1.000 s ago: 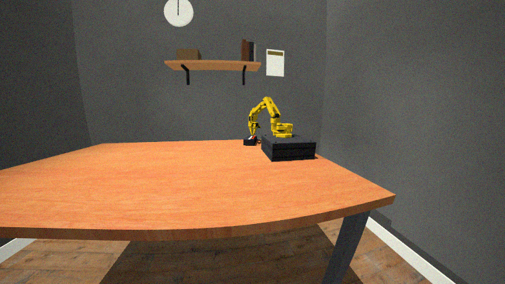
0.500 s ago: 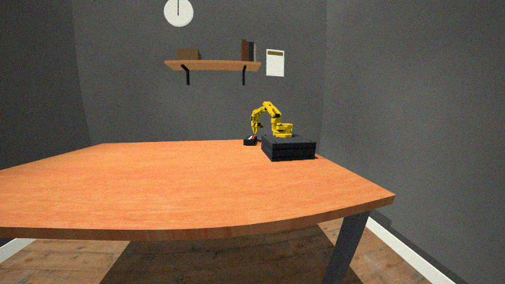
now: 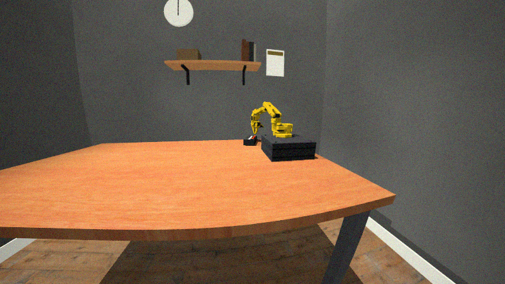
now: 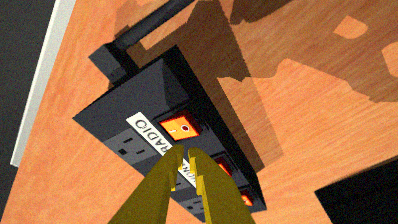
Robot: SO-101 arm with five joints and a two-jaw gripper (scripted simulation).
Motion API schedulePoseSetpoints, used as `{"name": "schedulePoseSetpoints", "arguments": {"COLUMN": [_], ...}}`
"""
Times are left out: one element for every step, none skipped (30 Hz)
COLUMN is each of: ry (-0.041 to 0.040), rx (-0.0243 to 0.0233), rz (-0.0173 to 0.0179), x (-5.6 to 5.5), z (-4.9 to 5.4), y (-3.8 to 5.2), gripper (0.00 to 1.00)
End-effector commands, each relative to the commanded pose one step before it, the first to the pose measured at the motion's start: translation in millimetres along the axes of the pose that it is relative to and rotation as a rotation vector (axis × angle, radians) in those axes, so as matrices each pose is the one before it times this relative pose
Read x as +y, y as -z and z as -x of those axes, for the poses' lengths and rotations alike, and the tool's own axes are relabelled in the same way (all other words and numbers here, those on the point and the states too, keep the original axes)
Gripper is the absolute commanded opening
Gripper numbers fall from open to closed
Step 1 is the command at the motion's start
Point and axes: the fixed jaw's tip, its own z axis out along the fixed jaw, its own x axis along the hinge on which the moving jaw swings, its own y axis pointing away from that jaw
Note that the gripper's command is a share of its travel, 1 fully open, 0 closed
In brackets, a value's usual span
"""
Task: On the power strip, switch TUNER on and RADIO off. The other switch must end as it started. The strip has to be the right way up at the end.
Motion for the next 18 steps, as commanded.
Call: {"name": "schedulePoseSetpoints", "arguments": {"ry": [-0.02104,0.0,-0.00004,-0.00024,-0.00056,-0.00093,-0.00128,-0.00157,-0.00175,-0.00182,-0.00175,-0.00157,-0.00128,-0.00093,-0.00056,-0.00024,-0.00004,0.0], "rx": [0.00998,0.0,0.0,0.0,0.00001,0.00001,0.00001,0.00001,0.00002,0.00002,0.00002,0.00001,0.00001,0.00001,0.00001,0.0,0.0,0.0], "rz": [-0.02285,0.0,-0.00001,0.00001,0.0,0.00001,0.0,0.00001,0.0,0.00001,0.0,0.00001,0.0,0.00001,0.0,0.00001,-0.00001,0.0], "x": [-4.35,0.0,0.0,0.0,-0.01,-0.01,-0.02,-0.02,-0.03,-0.03,-0.04,-0.03,-0.03,-0.02,-0.01,0.0,0.0,0.0], "z": [1.19,0.0,0.01,0.07,0.17,0.27,0.38,0.46,0.51,0.53,0.51,0.46,0.37,0.27,0.16,0.07,0.01,0.0], "y": [-3.801,0.0,0.003,0.022,0.048,0.082,0.111,0.137,0.151,0.159,0.152,0.137,0.111,0.082,0.048,0.022,0.003,0.0], "gripper": [0.0,0.0,0.0,0.0,0.0,0.0,0.0,0.0,0.0,0.0,0.0,0.0,0.0,0.0,0.0,0.0,0.0,0.0]}}
